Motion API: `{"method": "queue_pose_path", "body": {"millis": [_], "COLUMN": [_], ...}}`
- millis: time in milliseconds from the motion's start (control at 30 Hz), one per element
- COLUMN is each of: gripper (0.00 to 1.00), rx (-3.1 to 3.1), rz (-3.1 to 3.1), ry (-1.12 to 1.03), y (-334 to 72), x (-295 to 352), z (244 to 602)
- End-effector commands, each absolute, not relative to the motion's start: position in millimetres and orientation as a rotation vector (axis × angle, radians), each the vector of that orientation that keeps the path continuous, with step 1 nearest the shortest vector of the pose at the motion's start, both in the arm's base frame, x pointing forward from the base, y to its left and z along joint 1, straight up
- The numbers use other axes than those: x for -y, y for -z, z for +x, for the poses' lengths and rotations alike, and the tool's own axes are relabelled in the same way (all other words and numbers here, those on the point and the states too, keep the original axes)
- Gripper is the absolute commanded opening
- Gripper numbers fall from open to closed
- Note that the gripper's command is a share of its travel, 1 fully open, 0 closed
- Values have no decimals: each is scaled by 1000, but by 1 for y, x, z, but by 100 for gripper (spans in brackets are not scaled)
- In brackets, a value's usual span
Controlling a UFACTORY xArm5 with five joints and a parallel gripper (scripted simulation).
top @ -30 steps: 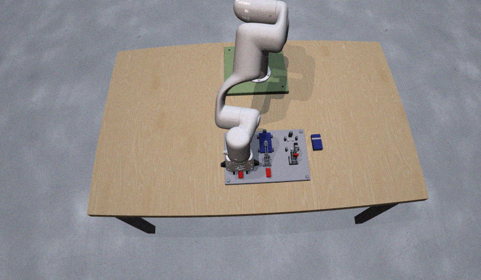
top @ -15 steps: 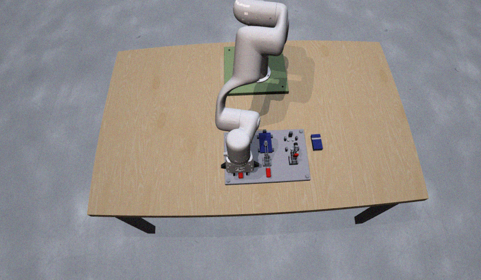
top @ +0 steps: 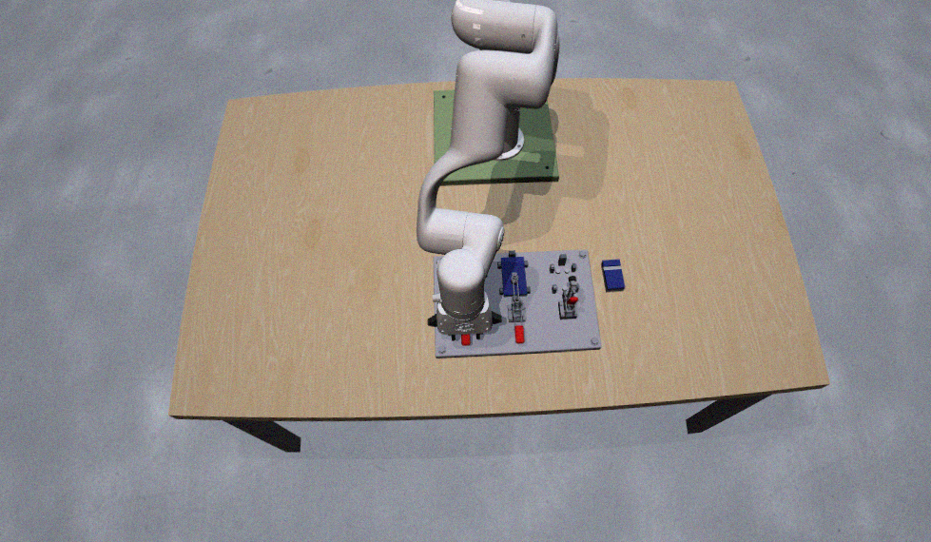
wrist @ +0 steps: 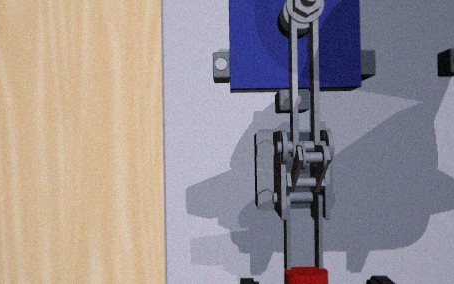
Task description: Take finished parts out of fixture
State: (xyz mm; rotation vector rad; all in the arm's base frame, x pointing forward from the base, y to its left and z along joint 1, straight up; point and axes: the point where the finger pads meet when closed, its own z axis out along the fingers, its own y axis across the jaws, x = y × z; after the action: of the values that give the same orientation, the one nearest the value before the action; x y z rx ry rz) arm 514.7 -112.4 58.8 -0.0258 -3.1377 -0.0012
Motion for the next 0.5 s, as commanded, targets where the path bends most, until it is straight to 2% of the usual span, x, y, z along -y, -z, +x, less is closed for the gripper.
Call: {"method": "queue_pose_path", "body": {"millis": [0,467], "gripper": [48,48], "rx": [3142,3142], "rz": [-26,-26], "ry": [0,0], "y": [-61,-47], "x": [113,113], "z": [516,517]}}
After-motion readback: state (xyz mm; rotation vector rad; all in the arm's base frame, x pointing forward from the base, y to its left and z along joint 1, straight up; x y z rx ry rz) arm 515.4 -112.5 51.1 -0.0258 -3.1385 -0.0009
